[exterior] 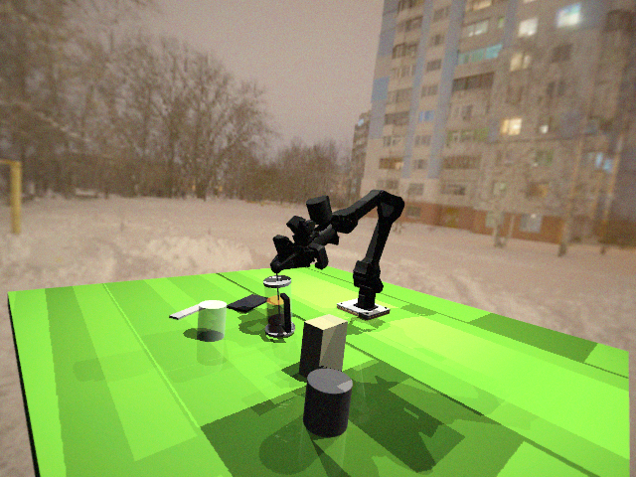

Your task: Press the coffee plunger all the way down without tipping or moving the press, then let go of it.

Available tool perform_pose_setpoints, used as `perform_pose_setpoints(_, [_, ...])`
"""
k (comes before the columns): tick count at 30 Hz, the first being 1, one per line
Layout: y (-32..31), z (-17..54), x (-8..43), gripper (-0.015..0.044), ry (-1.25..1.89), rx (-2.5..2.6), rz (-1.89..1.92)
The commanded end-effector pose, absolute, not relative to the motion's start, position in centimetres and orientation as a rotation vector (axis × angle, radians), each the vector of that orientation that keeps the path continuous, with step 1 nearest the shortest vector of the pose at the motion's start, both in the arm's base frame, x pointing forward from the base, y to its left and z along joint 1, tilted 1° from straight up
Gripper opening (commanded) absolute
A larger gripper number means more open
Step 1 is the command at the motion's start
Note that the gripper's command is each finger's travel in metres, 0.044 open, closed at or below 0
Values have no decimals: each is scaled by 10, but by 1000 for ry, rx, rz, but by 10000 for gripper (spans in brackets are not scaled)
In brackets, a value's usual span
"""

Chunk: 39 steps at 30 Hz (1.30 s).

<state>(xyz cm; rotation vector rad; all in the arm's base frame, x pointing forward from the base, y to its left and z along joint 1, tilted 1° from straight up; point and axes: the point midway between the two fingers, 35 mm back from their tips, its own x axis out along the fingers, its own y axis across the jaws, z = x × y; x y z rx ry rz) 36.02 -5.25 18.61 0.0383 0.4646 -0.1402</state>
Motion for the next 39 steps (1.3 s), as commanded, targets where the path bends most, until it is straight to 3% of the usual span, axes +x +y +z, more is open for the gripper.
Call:
perform_pose_setpoints(1, [-52, 179, 360, 119, 489, 42, -141])
perform_pose_setpoints(39, [-53, 180, 363, 119, 488, 42, -141])
